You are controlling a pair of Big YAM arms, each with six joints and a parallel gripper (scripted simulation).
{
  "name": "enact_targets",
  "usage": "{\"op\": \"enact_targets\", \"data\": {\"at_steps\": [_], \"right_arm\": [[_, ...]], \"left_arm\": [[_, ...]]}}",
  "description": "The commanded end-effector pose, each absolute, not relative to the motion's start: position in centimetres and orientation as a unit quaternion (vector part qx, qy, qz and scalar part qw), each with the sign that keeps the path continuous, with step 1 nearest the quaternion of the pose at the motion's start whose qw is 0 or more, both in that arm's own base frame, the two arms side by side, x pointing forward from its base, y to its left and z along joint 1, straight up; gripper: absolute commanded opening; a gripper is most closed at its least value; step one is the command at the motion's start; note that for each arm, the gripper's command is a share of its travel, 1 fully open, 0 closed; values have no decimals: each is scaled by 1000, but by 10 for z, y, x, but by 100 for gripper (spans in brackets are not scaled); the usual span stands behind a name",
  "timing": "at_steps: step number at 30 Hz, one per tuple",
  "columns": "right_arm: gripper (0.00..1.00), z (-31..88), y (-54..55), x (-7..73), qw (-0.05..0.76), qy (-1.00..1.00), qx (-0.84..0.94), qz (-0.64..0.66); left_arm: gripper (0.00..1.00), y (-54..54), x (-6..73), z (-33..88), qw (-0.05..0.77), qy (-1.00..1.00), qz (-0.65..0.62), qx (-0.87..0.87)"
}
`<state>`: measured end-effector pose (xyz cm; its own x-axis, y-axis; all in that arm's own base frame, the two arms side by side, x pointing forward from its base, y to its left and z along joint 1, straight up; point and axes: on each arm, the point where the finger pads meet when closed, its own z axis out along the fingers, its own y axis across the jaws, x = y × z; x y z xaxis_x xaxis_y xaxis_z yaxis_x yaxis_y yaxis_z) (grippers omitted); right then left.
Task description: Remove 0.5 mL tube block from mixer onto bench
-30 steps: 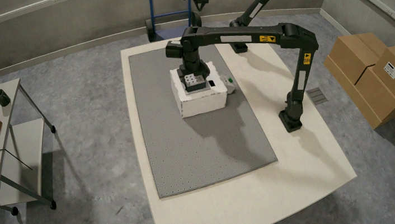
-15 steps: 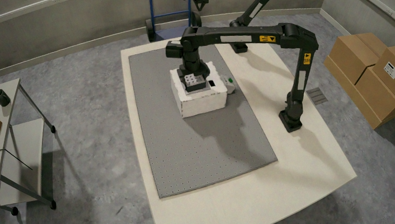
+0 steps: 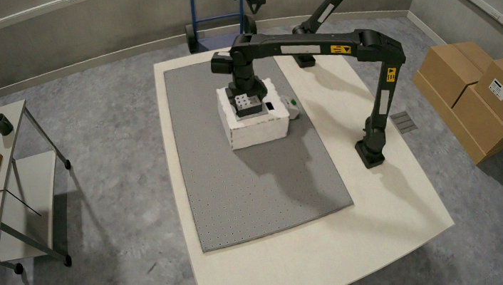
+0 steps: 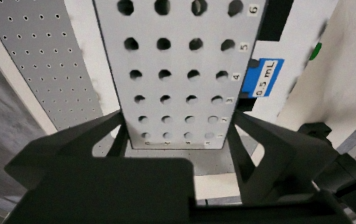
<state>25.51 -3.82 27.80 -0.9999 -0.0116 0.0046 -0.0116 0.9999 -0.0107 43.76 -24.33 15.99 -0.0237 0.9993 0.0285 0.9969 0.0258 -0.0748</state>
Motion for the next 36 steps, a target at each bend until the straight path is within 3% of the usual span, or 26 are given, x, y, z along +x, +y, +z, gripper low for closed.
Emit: {"op": "enact_targets", "data": {"at_steps": [1,36], "right_arm": [[0,308,-37,264,-33,-999,7,12],[0,289,-37,257,-10,-1000,8,8]], "left_arm": [[0,-248,444,190,12,-706,15,-708],[0,-248,444,191,9,-706,15,-708]]}}
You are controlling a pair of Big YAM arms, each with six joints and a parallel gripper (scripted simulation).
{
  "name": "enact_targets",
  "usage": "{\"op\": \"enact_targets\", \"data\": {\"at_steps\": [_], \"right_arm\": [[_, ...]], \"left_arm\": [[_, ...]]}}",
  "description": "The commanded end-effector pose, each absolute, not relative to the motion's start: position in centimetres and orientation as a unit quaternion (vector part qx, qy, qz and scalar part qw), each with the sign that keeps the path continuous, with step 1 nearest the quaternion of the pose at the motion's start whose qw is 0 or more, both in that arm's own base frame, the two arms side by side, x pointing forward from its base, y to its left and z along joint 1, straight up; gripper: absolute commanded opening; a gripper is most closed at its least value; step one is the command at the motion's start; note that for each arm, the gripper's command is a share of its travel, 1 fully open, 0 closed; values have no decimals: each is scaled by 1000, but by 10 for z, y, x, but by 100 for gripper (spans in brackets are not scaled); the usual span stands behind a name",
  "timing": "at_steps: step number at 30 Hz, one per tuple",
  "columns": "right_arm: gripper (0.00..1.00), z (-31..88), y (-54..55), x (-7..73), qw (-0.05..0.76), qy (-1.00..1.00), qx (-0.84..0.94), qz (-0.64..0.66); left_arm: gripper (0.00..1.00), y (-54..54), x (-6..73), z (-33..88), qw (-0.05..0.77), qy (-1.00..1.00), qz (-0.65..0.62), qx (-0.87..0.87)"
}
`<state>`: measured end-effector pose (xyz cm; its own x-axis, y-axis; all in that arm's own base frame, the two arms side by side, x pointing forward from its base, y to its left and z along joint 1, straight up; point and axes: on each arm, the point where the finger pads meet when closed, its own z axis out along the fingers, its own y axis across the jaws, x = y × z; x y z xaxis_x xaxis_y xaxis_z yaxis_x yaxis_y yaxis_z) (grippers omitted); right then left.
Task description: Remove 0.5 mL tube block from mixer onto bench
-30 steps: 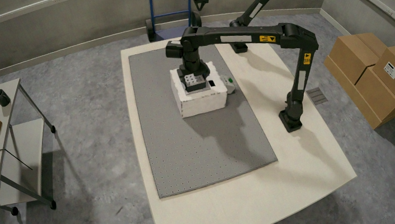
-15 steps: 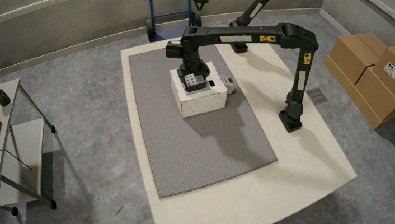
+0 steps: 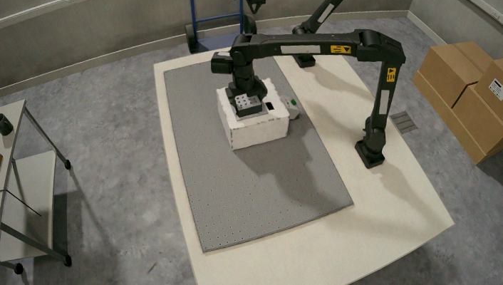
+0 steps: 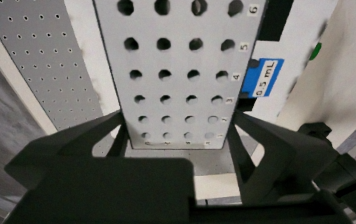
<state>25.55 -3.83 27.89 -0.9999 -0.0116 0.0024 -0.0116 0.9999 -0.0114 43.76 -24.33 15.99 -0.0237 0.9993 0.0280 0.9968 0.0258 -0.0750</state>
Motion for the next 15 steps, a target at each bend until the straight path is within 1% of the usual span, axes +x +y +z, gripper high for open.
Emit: {"op": "enact_targets", "data": {"at_steps": [1,15], "right_arm": [[0,290,-37,258,-12,-1000,8,9],[0,301,-38,264,-27,-1000,8,10]], "left_arm": [[0,-248,444,191,9,-706,15,-708],[0,-248,444,192,8,-707,15,-707]]}}
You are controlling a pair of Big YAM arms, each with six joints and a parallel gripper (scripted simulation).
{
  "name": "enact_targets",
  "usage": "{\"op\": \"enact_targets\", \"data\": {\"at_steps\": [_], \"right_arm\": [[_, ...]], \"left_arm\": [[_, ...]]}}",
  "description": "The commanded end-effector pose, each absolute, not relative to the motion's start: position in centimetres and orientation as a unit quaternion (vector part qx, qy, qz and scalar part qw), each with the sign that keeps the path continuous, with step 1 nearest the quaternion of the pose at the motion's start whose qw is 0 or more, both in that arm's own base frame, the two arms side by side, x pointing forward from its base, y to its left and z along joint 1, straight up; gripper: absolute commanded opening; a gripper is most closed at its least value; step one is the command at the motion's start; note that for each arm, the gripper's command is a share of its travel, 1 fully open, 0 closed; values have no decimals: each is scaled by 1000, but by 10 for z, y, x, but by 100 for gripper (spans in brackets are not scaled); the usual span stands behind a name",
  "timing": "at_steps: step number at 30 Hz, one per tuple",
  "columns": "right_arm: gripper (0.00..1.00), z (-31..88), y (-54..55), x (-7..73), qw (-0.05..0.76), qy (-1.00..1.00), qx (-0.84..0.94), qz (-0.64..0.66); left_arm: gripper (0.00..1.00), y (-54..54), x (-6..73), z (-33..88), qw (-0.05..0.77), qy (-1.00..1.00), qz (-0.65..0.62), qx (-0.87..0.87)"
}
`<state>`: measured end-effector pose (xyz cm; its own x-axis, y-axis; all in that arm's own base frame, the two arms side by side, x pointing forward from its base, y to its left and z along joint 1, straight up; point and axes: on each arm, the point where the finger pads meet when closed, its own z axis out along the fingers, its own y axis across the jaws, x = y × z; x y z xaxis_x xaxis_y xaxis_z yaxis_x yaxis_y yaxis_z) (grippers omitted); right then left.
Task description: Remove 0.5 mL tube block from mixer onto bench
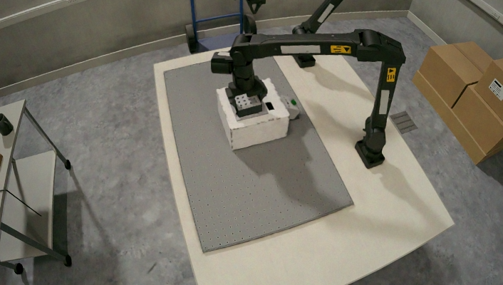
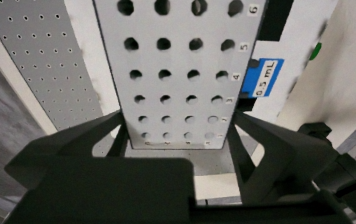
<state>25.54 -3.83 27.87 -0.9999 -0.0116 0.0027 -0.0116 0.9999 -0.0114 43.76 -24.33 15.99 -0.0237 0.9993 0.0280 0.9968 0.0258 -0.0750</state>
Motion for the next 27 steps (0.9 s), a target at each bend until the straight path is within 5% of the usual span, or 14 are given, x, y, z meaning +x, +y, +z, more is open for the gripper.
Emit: {"op": "enact_targets", "data": {"at_steps": [1,27], "right_arm": [[0,301,-38,264,-27,-1000,8,10],[0,304,-39,266,-32,-999,8,10]], "left_arm": [[0,-248,444,192,8,-707,15,-707],[0,-249,444,186,25,-708,24,-705]]}}
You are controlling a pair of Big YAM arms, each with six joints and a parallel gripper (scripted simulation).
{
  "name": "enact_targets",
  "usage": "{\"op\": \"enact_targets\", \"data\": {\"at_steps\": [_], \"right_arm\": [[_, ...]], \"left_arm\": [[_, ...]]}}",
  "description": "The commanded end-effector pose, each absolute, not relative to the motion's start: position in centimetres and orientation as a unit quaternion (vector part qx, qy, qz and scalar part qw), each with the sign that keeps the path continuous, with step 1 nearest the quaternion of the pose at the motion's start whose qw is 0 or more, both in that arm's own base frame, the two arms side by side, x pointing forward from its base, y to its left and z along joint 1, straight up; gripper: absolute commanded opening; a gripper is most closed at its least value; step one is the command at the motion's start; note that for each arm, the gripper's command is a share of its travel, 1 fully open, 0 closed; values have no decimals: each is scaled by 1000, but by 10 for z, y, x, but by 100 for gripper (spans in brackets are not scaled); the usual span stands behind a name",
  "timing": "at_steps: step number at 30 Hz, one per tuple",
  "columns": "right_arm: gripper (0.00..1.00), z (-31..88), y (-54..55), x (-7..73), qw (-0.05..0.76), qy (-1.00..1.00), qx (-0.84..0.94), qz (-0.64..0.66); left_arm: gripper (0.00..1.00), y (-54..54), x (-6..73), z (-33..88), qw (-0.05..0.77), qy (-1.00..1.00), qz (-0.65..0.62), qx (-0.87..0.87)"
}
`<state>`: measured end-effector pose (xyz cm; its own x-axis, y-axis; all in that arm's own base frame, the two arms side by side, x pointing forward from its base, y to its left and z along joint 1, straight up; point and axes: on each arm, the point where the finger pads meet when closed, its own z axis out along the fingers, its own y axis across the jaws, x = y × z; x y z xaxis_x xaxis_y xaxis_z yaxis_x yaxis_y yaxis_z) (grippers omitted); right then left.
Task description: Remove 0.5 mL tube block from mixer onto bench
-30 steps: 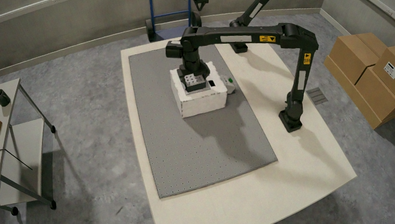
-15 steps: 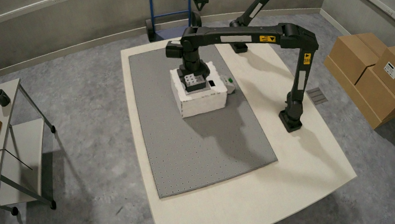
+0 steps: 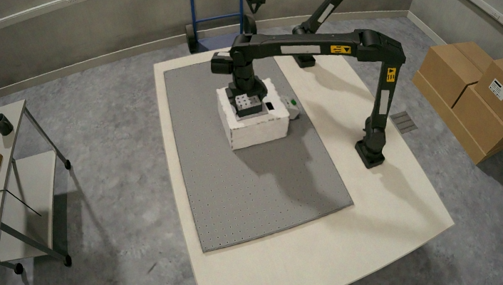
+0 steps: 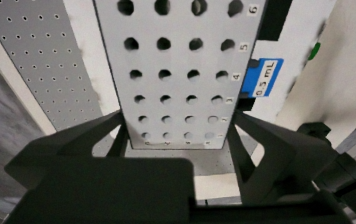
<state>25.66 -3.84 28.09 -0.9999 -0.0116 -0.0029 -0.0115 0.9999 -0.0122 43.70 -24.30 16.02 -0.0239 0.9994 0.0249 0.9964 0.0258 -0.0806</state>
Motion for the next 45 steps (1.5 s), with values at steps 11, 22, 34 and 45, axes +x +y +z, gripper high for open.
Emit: {"op": "enact_targets", "data": {"at_steps": [11,22,34,45], "right_arm": [[0,290,-38,260,14,1000,-9,-8],[0,284,-38,258,8,1000,-9,-6],[0,297,-39,265,25,1000,-9,-9],[0,300,-39,267,29,999,-9,-9]], "left_arm": [[0,-249,447,184,31,-708,27,-705],[0,-254,455,183,14,-716,21,-697],[0,-254,455,184,15,-718,21,-696],[0,-252,450,184,25,-718,23,-696]]}}
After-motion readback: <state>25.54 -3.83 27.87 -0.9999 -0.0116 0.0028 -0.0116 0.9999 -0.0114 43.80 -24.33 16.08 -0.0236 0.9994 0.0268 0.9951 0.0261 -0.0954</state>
